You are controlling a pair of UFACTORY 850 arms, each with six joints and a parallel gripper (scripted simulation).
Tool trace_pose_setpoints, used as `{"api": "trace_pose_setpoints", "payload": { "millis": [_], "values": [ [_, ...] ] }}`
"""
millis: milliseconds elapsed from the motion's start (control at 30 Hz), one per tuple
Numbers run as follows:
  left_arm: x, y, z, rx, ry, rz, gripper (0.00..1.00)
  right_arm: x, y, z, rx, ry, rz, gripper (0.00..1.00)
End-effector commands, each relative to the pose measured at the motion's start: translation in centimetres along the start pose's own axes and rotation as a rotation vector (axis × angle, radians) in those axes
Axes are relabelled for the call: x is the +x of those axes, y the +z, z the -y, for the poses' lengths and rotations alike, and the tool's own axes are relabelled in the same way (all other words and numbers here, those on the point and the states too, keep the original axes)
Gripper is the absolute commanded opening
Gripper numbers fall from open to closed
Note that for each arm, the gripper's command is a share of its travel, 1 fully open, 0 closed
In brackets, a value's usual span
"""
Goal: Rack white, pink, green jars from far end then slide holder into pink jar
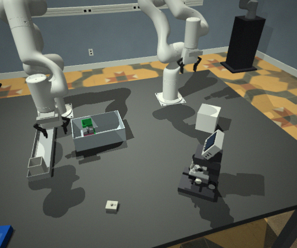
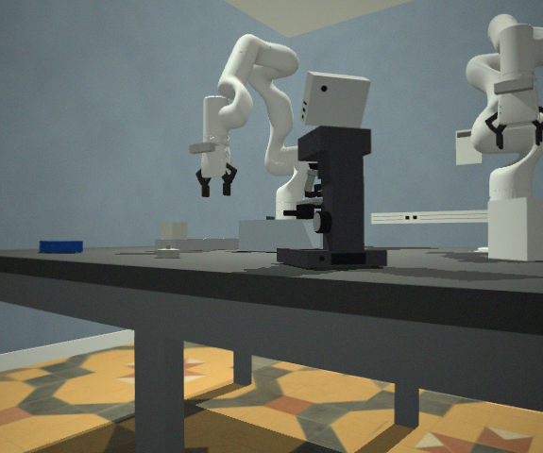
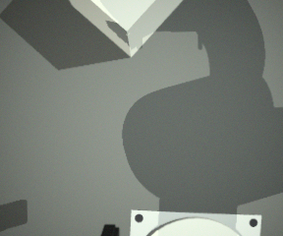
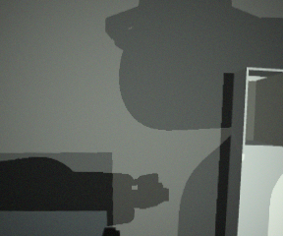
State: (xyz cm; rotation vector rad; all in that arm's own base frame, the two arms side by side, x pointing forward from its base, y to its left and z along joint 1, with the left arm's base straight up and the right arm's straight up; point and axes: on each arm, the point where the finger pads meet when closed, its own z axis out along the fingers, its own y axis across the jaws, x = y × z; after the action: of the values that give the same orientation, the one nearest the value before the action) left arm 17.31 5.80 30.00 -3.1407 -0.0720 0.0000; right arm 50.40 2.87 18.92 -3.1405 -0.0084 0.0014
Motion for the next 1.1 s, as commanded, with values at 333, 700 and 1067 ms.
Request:
{"api": "trace_pose_setpoints", "payload": {
  "millis": [333,700,1067],
  "values": [
    [0.1,-0.1,0.0,0.0,0.0,-0.001,1.0,-2.9,-0.1,5.2,-0.001,0.001,-0.003,1.0],
    [0.1,-0.1,0.0,0.0,0.0,-0.001,1.0,-5.2,-0.1,9.1,-0.001,0.001,-0.003,1.0],
    [0.1,-0.1,0.0,0.0,0.0,-0.001,1.0,-7.7,-0.1,13.4,0.0,0.001,-0.003,1.0]
  ]
}}
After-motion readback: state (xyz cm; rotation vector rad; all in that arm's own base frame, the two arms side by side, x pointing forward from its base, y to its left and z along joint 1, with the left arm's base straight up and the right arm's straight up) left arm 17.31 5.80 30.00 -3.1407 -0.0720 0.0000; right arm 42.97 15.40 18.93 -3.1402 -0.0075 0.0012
